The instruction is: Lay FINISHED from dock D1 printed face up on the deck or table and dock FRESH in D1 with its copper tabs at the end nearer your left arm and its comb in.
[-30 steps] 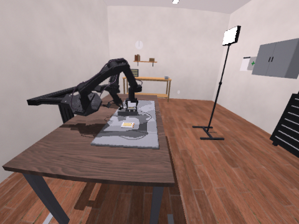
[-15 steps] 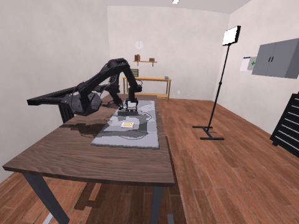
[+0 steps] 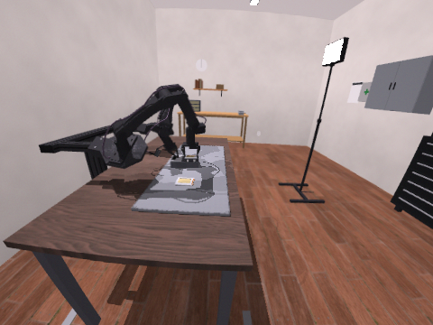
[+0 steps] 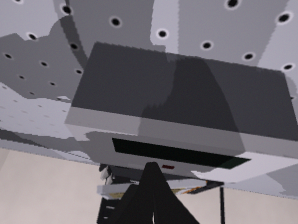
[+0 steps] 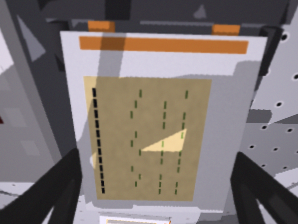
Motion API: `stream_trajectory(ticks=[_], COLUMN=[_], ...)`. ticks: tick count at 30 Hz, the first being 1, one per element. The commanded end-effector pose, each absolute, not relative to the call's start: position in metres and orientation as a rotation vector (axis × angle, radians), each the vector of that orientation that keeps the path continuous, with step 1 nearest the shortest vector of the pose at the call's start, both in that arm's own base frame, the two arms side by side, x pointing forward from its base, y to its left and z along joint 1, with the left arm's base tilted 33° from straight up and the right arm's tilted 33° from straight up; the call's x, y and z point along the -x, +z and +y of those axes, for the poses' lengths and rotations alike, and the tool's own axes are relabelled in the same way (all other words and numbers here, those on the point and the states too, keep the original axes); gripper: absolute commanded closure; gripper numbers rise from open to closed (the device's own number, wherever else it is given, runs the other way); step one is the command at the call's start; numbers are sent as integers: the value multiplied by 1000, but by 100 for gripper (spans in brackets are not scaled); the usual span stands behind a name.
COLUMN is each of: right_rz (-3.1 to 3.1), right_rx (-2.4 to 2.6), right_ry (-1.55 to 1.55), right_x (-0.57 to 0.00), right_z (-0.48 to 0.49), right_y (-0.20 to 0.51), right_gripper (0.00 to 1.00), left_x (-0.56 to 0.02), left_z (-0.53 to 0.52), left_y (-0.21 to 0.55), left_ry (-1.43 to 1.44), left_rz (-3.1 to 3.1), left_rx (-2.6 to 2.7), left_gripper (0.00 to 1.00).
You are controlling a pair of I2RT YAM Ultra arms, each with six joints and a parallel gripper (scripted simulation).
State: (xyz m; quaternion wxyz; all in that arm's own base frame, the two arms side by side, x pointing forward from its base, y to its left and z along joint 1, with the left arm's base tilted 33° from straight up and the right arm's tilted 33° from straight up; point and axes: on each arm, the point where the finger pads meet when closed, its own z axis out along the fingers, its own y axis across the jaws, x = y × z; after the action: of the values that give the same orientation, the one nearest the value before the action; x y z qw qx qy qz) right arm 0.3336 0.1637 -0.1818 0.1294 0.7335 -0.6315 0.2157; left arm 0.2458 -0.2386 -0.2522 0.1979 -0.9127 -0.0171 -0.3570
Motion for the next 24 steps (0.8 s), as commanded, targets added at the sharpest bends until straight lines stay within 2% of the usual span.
stream_trajectory(ticks=[1, 24], right_rz=[-1851, -1850], right_rx=[-2174, -2176], right_ry=[615, 610], right_x=[-336, -337], right_z=[175, 172], right_y=[-171, -170], right_gripper=[100, 100], left_x=[-221, -221], left_z=[-192, -192], left_y=[-287, -287], left_ry=[-735, -735], left_rz=[-4, -4], left_rx=[2513, 2513], left_gripper=[100, 100])
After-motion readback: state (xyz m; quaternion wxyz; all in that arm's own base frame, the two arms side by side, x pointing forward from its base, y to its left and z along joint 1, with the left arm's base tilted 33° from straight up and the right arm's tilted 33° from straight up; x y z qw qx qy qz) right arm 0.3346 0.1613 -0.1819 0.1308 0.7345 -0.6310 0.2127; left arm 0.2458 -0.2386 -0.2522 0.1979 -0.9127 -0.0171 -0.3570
